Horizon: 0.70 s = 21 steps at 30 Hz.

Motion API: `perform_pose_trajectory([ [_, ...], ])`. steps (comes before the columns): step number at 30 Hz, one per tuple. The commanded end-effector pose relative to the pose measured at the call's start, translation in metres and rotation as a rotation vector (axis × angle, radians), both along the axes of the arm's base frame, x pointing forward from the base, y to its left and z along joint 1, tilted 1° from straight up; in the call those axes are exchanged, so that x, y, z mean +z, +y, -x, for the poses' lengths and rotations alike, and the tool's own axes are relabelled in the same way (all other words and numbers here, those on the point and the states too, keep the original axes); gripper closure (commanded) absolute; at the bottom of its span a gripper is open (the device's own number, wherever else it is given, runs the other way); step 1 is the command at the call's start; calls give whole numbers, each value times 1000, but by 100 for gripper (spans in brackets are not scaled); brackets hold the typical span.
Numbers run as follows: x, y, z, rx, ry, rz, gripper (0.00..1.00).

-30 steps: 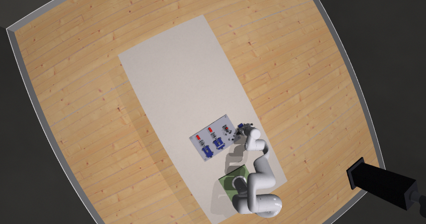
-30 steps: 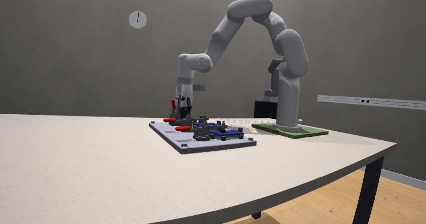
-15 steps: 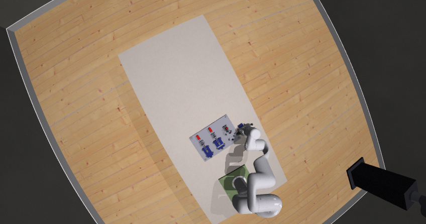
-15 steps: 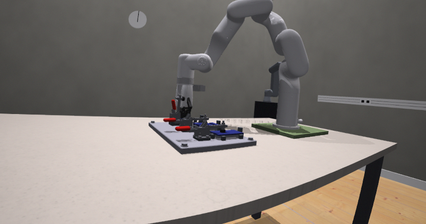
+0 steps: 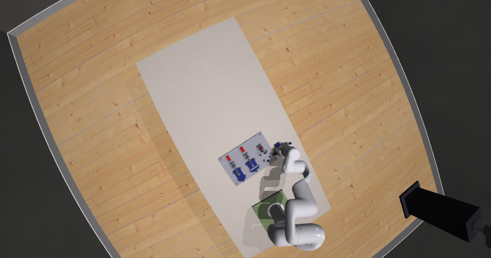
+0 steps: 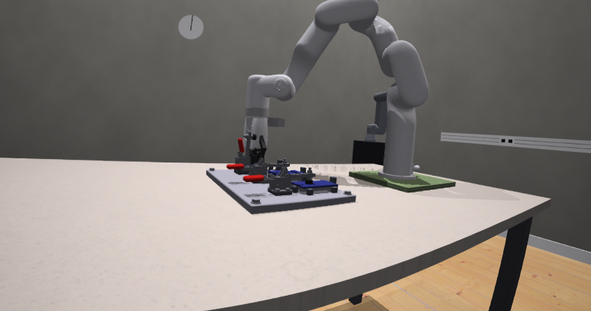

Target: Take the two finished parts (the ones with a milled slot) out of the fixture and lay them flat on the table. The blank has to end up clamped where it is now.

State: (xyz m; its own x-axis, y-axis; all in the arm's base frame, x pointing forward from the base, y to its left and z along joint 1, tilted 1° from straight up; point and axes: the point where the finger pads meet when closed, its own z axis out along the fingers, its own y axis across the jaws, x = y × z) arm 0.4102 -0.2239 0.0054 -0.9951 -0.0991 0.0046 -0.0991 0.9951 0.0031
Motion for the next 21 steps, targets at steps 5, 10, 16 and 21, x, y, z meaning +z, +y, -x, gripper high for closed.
perform_pose_trajectory([
  [5, 3, -1, -1, 0, -4, 2, 31],
  [10, 9, -1, -1, 0, -4, 2, 31],
  [16, 27, -1, -1, 0, -4, 2, 31],
  [21, 46, -1, -1, 0, -4, 2, 31],
])
